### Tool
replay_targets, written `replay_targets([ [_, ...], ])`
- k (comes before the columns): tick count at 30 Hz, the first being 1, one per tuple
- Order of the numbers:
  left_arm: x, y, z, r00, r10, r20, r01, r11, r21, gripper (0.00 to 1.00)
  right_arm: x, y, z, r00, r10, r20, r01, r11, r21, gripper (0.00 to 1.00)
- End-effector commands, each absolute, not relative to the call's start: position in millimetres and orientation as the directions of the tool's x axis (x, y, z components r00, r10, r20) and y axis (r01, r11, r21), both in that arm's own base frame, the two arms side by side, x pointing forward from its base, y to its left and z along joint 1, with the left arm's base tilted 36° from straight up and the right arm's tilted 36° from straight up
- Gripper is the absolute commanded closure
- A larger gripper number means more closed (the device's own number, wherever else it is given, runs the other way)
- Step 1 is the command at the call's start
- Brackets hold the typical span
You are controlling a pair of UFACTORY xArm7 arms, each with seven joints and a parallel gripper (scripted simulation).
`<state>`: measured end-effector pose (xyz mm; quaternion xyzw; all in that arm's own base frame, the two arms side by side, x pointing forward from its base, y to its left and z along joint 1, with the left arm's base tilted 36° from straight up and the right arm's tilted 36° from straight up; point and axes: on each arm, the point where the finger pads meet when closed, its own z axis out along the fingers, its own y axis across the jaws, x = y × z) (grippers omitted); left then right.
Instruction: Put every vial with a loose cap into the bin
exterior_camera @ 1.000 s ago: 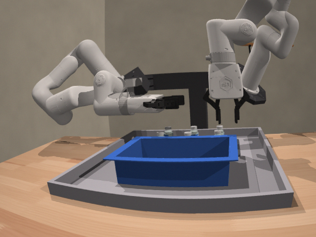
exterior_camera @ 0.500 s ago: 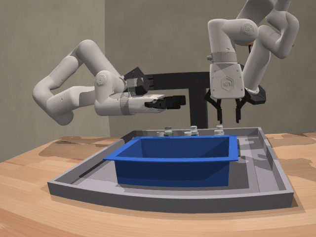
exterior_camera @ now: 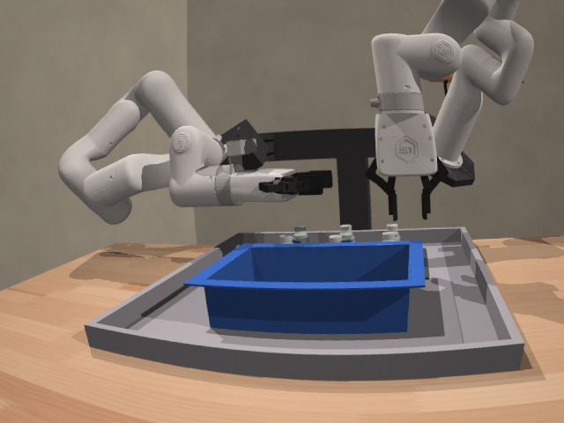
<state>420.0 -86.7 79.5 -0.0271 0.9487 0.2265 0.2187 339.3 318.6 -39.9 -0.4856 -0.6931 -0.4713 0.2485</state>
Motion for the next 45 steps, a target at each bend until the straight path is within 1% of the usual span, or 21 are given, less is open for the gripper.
replay_targets([
  [1, 420.5, -88.3, 80.7, -0.902, 0.049, -0.429, -0.149, 0.897, 0.416, 0.50, 338.3, 320.1, -38.4, -0.408, 0.435, 0.803, 0.906, 0.086, 0.413, 0.00],
  [45, 412.4, -90.6, 73.8, -0.902, 0.049, -0.429, -0.149, 0.897, 0.416, 0.50, 338.5, 320.6, -38.4, -0.408, 0.435, 0.803, 0.906, 0.086, 0.413, 0.00],
])
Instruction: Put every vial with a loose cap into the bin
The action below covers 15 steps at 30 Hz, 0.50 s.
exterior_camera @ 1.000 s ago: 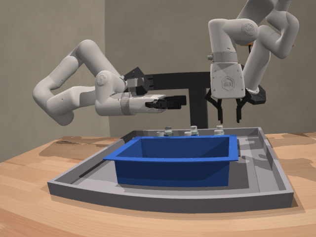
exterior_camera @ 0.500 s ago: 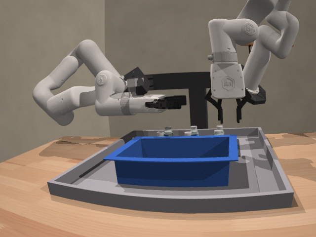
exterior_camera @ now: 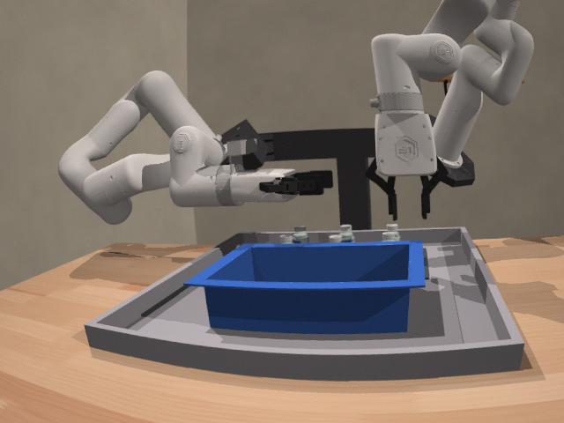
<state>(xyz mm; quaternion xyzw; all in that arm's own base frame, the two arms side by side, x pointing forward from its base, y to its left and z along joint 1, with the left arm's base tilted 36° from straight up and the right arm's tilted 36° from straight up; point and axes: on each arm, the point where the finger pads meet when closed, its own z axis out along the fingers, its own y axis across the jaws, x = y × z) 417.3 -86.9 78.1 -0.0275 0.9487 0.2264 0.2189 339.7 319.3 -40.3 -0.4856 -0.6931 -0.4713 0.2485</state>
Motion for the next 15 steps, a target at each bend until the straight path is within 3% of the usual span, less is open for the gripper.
replay_targets([
  [1, 411, -91, 72, -0.902, 0.049, -0.429, -0.149, 0.897, 0.416, 0.50, 338, 321, -38, -0.408, 0.435, 0.803, 0.906, 0.086, 0.413, 0.00],
  [15, 395, -97, 57, -0.902, 0.049, -0.428, -0.148, 0.897, 0.416, 0.50, 338, 320, -38, -0.408, 0.435, 0.803, 0.906, 0.086, 0.413, 0.00],
])
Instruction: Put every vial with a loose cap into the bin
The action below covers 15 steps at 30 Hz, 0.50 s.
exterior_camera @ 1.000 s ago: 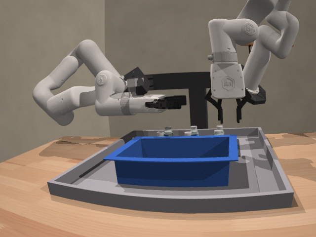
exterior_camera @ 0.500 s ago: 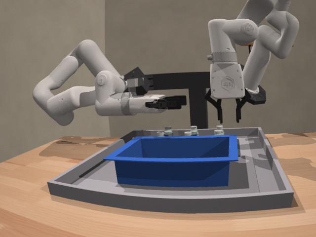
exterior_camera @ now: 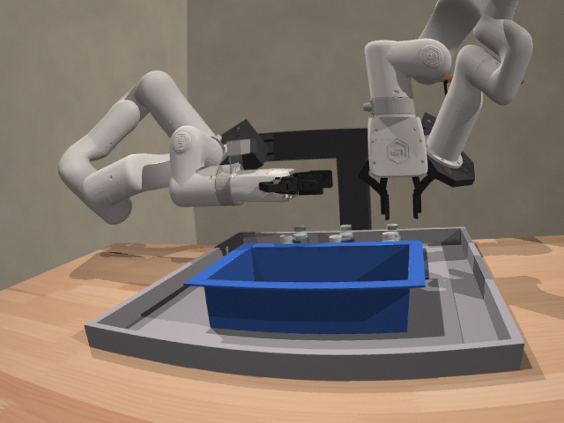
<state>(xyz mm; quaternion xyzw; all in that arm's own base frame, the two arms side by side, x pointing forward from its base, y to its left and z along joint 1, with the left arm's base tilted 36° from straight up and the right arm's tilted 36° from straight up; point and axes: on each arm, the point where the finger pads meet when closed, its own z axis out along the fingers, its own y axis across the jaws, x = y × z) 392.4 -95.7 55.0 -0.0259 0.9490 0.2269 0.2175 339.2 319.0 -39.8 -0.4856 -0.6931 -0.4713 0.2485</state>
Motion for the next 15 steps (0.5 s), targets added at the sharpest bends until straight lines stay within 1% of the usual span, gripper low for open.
replay_targets([
  [1, 393, -98, 56, -0.902, 0.049, -0.428, -0.148, 0.897, 0.416, 0.50, 338, 320, -38, -0.408, 0.435, 0.803, 0.906, 0.086, 0.413, 0.00],
  [15, 371, -106, 34, -0.902, 0.049, -0.428, -0.148, 0.897, 0.416, 0.50, 338, 320, -39, -0.408, 0.435, 0.803, 0.906, 0.086, 0.413, 0.00],
])
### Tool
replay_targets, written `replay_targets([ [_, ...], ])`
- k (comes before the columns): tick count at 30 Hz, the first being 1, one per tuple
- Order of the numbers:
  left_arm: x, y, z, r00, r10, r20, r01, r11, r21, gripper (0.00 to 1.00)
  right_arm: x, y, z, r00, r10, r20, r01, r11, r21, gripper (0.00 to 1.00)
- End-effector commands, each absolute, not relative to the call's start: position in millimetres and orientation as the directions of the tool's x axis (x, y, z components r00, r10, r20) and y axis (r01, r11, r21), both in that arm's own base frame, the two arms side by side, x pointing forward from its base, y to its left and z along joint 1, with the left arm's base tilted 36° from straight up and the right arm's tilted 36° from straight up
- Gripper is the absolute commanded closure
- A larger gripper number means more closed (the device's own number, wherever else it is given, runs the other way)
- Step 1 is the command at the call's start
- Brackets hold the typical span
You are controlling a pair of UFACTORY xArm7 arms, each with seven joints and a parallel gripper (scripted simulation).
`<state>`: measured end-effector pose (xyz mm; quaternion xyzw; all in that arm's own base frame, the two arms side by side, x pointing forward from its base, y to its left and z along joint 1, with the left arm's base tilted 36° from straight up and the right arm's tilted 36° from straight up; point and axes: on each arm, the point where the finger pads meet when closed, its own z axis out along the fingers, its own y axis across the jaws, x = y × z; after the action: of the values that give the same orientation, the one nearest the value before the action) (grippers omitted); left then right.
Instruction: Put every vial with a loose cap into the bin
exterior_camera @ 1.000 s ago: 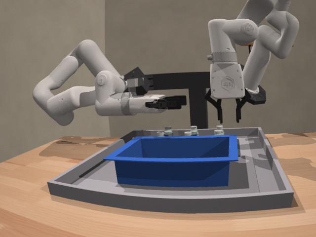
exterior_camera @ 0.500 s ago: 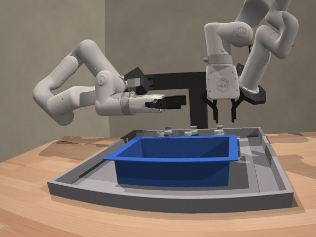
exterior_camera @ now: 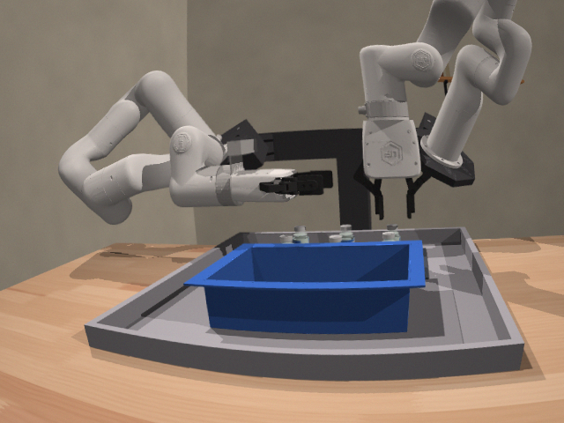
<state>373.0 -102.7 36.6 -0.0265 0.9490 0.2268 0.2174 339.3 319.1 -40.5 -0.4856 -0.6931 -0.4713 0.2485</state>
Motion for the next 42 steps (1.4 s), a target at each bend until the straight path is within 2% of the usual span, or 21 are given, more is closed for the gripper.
replay_targets([
  [1, 377, -103, 40, -0.903, 0.049, -0.427, -0.148, 0.897, 0.416, 0.50, 338, 320, -39, -0.408, 0.435, 0.803, 0.906, 0.086, 0.413, 0.00],
  [42, 371, -102, 22, -0.903, 0.049, -0.426, -0.148, 0.897, 0.416, 0.50, 338, 320, -38, -0.408, 0.435, 0.803, 0.906, 0.086, 0.413, 0.00],
])
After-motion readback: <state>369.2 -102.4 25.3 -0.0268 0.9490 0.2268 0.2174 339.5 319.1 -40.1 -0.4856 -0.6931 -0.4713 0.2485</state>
